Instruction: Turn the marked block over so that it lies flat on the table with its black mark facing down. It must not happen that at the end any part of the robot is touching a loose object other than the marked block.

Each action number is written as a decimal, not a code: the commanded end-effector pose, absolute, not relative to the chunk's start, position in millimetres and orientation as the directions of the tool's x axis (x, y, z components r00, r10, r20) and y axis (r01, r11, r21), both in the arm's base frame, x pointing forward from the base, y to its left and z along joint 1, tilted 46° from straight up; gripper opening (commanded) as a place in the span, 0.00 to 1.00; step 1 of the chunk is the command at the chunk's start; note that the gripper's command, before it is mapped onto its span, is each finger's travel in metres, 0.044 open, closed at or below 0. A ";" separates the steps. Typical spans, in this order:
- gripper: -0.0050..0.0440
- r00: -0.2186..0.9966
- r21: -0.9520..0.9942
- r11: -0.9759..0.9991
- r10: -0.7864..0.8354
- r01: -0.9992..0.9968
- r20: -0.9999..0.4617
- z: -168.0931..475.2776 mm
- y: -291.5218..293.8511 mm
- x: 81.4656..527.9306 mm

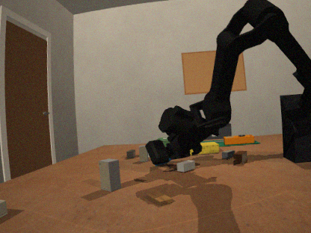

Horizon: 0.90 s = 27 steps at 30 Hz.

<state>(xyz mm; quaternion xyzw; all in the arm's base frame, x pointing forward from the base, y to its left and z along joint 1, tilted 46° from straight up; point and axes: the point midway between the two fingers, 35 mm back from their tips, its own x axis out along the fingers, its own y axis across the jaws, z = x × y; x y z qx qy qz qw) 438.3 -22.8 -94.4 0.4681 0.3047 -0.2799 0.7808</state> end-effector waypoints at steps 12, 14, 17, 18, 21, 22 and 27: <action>0.00 0.667 0.571 0.401 -0.155 0.716 -0.728 -90.6 -22.4 442.3; 0.58 0.667 0.571 0.401 -0.155 0.716 -0.728 -90.6 -22.4 442.3; 0.59 0.667 0.571 0.401 -0.155 0.716 -0.728 -90.6 -22.4 442.3; 0.59 0.667 0.571 0.401 -0.155 0.716 -0.728 -90.6 -22.4 442.3; 0.59 0.667 0.571 0.401 -0.155 0.716 -0.728 -90.6 -22.4 442.3; 0.59 0.667 0.571 0.401 -0.155 0.716 -0.728 -90.6 -22.4 442.3; 0.60 0.667 0.571 0.401 -0.155 0.716 -0.728 -90.6 -22.4 442.3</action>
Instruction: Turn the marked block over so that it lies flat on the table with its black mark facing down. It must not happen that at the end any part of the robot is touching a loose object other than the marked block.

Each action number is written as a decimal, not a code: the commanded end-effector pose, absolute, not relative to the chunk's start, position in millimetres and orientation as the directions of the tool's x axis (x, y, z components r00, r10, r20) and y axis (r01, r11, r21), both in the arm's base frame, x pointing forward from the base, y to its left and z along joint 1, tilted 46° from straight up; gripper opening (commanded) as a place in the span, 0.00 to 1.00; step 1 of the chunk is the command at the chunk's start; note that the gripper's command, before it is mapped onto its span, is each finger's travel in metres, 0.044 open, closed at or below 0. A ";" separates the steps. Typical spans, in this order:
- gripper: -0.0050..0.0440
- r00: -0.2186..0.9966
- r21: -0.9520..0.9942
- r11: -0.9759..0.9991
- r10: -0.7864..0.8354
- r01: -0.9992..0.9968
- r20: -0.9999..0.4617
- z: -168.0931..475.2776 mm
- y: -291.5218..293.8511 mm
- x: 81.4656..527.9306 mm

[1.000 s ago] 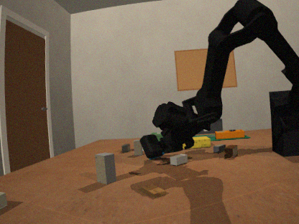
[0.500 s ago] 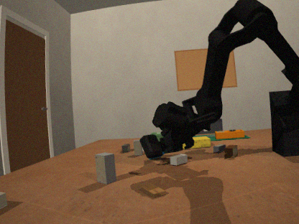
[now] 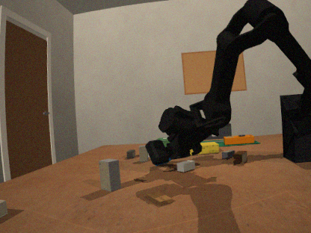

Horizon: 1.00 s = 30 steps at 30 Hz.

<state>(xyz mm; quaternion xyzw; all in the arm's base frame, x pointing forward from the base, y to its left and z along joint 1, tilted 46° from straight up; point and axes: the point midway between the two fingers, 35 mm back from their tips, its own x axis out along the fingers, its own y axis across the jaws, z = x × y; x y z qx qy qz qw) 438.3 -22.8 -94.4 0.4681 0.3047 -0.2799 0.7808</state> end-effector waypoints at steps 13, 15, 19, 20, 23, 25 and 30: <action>0.61 0.667 0.571 0.401 -0.153 0.716 -0.729 -90.6 -22.1 442.2; 0.62 0.667 0.571 0.401 -0.153 0.716 -0.729 -90.6 -22.1 442.2; 0.62 0.667 0.571 0.401 -0.153 0.716 -0.729 -90.6 -22.1 442.2; 0.62 0.667 0.571 0.401 -0.153 0.716 -0.729 -90.6 -22.1 442.2; 1.00 0.667 0.571 0.401 -0.153 0.716 -0.729 -90.6 -22.1 442.2; 1.00 0.667 0.571 0.401 -0.153 0.716 -0.729 -90.6 -22.1 442.2; 1.00 0.667 0.571 0.401 -0.153 0.716 -0.729 -90.6 -22.1 442.2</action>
